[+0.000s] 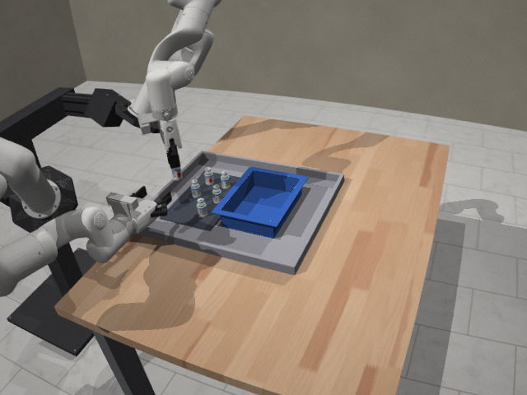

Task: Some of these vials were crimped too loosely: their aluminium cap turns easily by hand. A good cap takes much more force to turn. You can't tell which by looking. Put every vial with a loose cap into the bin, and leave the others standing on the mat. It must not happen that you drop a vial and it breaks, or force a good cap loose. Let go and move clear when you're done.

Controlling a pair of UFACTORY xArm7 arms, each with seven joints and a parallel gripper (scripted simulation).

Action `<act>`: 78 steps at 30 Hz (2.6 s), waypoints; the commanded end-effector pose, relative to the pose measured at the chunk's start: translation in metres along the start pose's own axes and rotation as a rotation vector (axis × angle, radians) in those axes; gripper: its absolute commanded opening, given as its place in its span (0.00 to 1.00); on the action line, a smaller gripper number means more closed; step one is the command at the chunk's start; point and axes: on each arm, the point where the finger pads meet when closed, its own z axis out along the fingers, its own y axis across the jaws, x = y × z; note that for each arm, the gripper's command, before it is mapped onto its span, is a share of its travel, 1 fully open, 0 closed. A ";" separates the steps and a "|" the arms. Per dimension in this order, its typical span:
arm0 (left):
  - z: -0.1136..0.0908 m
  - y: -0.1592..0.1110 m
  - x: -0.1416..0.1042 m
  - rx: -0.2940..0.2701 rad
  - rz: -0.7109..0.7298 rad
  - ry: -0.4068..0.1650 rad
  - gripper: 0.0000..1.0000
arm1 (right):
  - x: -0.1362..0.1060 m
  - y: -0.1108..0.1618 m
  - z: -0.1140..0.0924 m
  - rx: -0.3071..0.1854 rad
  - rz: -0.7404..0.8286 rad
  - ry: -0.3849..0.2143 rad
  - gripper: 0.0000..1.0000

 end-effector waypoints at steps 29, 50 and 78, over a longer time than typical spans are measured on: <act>0.050 -0.002 0.001 0.004 0.001 0.002 0.23 | 0.002 0.000 -0.004 0.002 -0.002 0.002 1.00; 0.090 -0.002 0.001 0.004 0.001 0.002 0.23 | 0.002 0.000 -0.004 0.002 -0.002 0.002 1.00; 0.113 -0.002 0.001 0.003 0.001 0.002 0.23 | 0.002 0.000 -0.004 0.002 -0.002 0.002 1.00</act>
